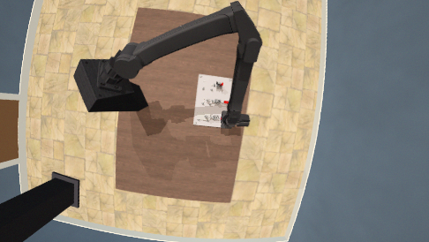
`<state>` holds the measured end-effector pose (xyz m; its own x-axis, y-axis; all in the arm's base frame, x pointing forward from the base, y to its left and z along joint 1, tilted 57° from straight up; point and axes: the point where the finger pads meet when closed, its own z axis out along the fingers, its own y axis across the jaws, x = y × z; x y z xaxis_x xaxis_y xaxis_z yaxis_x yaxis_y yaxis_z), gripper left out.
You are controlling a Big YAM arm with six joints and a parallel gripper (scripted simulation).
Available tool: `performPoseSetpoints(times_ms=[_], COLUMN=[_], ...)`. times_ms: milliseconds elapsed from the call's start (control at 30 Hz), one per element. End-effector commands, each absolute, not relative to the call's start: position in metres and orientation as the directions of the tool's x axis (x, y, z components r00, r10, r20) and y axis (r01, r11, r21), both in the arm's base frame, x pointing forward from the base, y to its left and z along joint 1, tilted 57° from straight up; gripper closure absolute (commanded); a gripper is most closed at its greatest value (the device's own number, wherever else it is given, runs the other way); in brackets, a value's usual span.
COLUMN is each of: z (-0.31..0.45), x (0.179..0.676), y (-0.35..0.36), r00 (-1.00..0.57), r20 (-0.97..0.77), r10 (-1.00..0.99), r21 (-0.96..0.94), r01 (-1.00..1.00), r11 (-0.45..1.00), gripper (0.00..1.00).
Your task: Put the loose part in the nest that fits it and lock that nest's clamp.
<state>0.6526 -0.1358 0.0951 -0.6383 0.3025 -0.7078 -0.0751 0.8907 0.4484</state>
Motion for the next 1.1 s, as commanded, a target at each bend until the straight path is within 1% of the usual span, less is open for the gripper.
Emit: performPoseSetpoints(times_ms=[0,267,400,1067], z=[0.097,0.09,0.105,0.105], x=[0.654,0.658,0.66,0.659], y=[-0.128,-0.126,-0.126,-0.129], r00=[-0.632,-0.639,-0.622,-0.621], r20=[-0.714,-0.707,-0.725,-0.725], r10=[0.301,0.302,0.295,0.297], r21=[0.448,0.452,0.442,0.442], r01=[-0.082,-0.08,-0.092,-0.089], r11=[0.89,0.888,0.892,0.893], gripper=[1.0,1.0,1.0,1.0])
